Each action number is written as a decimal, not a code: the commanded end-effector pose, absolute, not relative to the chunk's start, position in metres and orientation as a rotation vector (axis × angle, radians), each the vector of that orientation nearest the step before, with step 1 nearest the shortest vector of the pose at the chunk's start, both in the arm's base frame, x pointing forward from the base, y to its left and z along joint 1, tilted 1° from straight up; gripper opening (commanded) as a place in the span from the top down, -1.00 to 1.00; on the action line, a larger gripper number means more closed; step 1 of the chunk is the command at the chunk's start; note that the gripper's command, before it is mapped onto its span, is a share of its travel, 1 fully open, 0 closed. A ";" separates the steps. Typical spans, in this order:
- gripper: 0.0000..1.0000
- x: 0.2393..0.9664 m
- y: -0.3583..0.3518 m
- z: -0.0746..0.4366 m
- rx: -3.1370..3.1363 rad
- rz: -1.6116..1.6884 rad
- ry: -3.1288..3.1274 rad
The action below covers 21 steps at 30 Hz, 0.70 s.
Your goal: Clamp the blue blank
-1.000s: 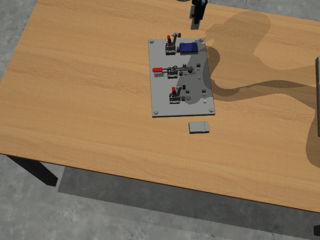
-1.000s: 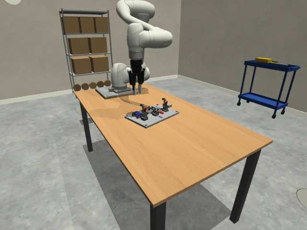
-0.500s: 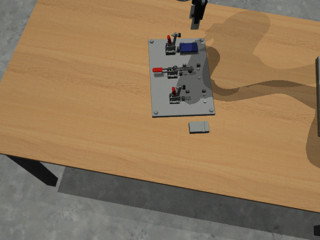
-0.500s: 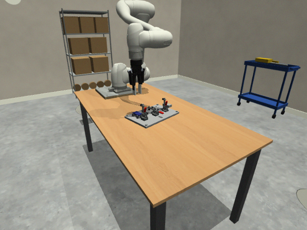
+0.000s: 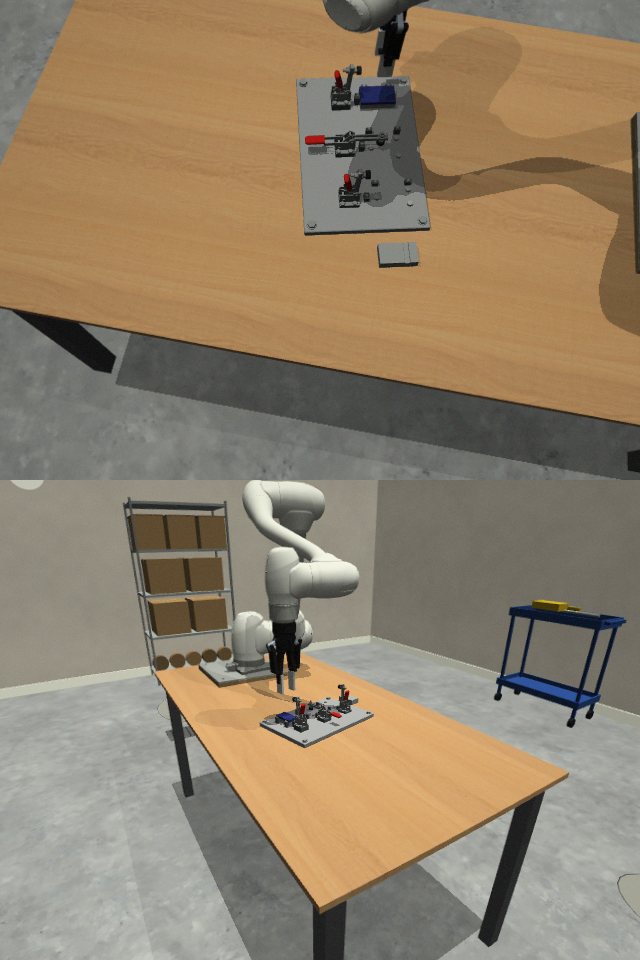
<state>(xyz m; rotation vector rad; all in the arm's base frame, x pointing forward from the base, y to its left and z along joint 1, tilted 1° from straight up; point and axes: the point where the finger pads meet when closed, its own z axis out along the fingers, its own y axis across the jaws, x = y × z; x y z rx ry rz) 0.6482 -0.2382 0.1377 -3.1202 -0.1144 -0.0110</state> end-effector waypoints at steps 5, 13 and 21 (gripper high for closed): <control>0.44 0.651 -0.239 0.129 -3.118 -0.008 -0.118; 0.44 0.695 -0.236 0.130 -3.118 -0.008 -0.118; 0.44 0.725 -0.234 0.130 -3.118 -0.008 -0.118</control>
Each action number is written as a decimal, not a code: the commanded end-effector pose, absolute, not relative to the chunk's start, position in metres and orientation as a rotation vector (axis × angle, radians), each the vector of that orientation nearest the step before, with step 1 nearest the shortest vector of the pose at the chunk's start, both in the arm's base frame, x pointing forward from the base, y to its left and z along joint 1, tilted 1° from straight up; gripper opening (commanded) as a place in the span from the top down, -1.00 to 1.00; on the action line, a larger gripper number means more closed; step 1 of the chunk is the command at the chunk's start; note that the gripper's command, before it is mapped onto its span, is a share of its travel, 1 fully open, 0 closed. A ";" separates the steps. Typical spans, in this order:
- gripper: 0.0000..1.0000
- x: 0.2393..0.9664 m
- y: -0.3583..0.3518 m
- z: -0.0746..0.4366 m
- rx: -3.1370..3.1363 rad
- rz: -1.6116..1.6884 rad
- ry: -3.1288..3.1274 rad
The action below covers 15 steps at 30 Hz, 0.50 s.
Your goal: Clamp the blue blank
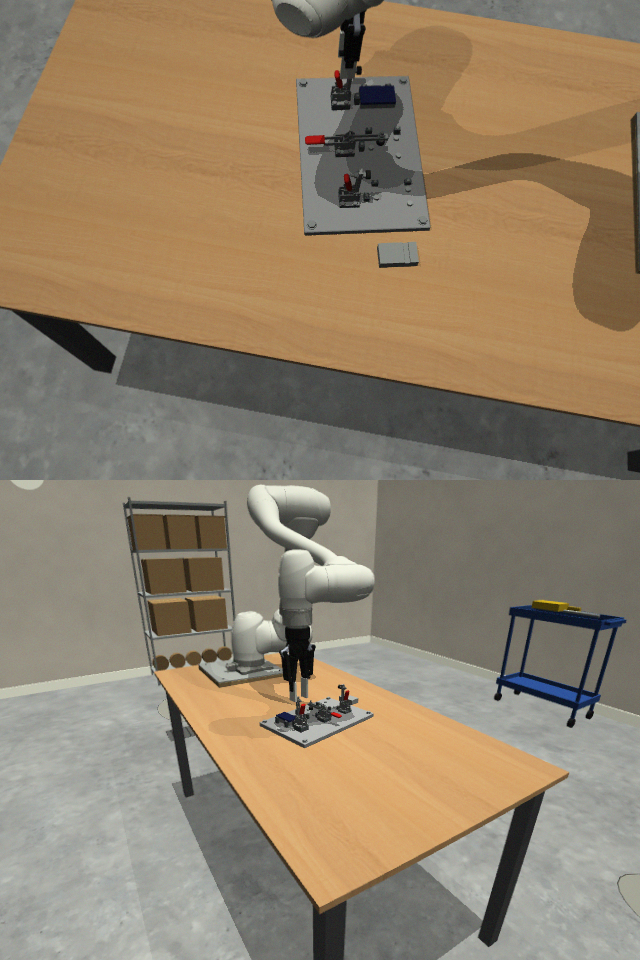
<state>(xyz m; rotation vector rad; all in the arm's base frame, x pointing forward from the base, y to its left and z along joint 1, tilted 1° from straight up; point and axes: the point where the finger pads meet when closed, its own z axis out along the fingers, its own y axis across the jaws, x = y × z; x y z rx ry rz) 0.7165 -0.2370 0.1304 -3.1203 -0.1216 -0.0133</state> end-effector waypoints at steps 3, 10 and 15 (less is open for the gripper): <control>0.44 0.728 -0.233 0.130 -3.118 -0.008 -0.118; 0.44 0.729 -0.233 0.127 -3.118 -0.008 -0.118; 0.44 0.729 -0.233 0.119 -3.118 -0.008 -0.118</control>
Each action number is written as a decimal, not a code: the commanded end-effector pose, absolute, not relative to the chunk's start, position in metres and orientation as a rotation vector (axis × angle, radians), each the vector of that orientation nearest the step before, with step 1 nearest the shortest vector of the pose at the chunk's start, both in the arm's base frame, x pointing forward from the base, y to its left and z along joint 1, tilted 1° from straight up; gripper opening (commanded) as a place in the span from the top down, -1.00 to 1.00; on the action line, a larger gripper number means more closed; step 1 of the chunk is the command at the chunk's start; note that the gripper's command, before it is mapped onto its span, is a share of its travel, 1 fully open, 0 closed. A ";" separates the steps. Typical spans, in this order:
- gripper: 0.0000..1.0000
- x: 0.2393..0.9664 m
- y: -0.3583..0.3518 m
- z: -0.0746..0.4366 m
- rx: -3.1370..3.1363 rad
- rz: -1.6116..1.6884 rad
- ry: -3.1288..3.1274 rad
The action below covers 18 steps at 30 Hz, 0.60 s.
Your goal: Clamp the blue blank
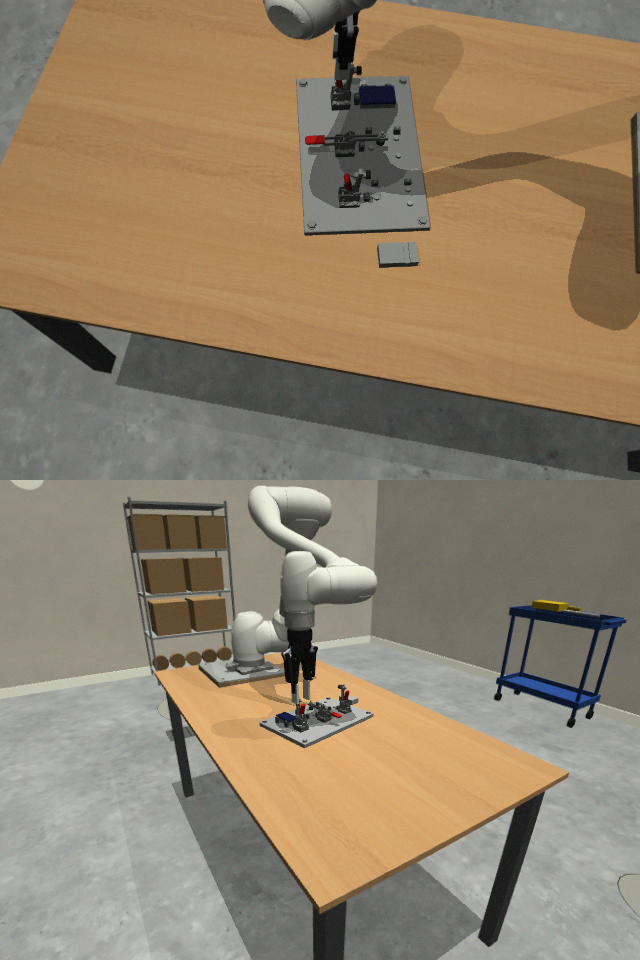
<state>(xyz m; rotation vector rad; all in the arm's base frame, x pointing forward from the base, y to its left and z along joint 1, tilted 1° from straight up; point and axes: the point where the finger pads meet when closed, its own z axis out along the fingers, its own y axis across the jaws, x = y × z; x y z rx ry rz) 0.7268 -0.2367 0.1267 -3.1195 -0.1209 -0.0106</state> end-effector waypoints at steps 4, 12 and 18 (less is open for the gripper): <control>0.44 0.729 -0.233 0.116 -3.118 -0.008 -0.118; 0.44 0.729 -0.233 0.109 -3.118 -0.008 -0.118; 0.44 0.729 -0.233 0.109 -3.118 -0.008 -0.118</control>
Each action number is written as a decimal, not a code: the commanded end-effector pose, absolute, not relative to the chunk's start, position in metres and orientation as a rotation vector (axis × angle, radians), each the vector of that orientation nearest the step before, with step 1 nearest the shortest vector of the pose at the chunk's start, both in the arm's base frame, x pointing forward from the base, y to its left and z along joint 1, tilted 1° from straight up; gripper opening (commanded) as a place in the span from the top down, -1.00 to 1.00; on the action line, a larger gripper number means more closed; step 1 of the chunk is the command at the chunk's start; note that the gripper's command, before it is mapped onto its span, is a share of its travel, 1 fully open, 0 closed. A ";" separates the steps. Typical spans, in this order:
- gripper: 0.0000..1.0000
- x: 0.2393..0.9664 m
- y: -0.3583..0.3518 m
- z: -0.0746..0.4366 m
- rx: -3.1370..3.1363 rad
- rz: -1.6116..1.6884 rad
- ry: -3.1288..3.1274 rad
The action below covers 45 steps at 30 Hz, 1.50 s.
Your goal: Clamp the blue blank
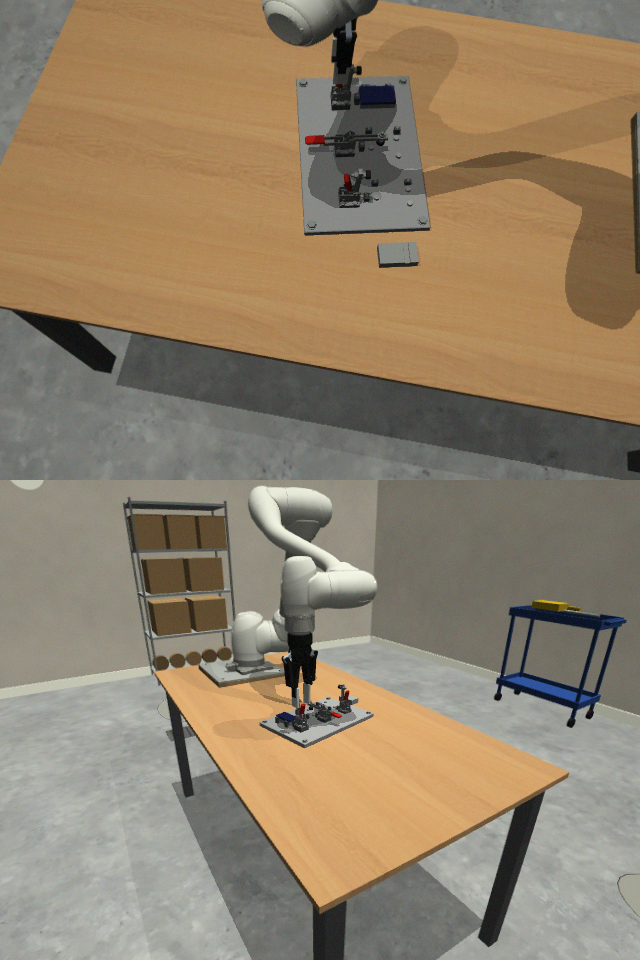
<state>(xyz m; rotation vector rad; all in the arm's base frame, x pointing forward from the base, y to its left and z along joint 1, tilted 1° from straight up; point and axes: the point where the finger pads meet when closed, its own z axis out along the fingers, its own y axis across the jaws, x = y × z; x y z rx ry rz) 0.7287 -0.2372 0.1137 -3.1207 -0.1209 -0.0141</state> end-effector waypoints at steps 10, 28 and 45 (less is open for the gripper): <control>0.44 0.729 -0.232 0.105 -3.118 -0.008 -0.118; 0.44 0.729 -0.228 0.076 -3.118 -0.008 -0.118; 1.00 0.729 -0.228 0.076 -3.118 -0.008 -0.118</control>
